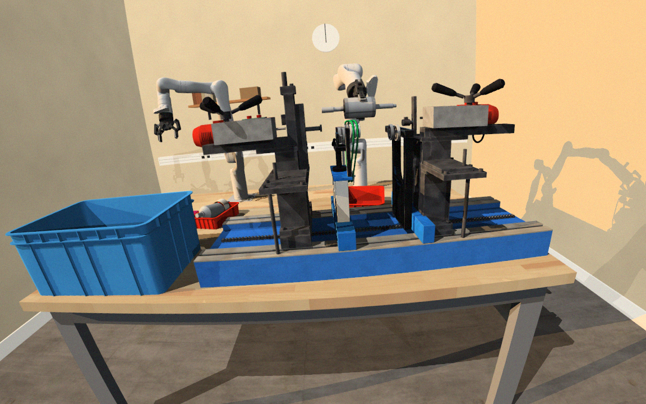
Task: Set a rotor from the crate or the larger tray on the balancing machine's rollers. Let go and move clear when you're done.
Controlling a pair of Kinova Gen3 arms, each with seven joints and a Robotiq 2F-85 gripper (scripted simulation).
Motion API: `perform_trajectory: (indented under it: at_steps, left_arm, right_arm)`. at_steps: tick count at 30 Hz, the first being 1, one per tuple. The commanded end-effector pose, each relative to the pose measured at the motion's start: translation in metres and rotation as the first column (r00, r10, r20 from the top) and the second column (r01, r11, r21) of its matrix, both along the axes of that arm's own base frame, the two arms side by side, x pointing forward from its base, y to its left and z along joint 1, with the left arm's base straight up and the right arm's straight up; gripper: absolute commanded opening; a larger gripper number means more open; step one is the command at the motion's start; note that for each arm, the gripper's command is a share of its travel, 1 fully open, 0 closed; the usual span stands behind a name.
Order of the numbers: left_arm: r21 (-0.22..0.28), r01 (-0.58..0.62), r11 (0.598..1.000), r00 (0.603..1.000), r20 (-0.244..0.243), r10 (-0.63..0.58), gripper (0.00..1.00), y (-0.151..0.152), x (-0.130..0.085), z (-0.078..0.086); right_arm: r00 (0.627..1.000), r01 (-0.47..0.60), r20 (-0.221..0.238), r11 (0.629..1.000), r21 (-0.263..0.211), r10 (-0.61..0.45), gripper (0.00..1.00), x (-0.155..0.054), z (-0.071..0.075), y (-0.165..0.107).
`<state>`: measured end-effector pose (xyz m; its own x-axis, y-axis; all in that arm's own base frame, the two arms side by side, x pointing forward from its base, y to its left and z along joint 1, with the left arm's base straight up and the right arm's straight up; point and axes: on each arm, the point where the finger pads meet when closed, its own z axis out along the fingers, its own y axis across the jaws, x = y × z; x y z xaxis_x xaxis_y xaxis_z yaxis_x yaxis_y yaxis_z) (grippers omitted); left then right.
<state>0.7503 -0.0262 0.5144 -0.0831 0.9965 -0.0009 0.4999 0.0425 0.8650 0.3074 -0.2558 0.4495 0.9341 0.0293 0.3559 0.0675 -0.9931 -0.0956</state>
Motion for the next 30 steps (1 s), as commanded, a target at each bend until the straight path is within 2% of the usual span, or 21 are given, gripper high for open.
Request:
perform_trajectory:
  at_steps: [1,9,30]
  left_arm:
    - [0.0,0.0,1.0,1.0,0.005,0.0,0.099,0.001,0.01,0.004]
    - [0.0,0.0,1.0,1.0,0.005,0.0,0.099,0.002,0.026,0.004]
    - [0.0,0.0,1.0,1.0,0.006,0.0,0.099,0.004,0.049,0.004]
  right_arm:
    - [1.0,0.0,0.001,1.0,-0.001,0.0,1.0,0.0,0.001,0.0]
    - [1.0,0.0,0.001,1.0,-0.001,0.0,1.0,0.0,0.001,0.0]
    - [1.0,0.0,0.001,1.0,-0.001,0.0,1.0,0.0,0.001,0.0]
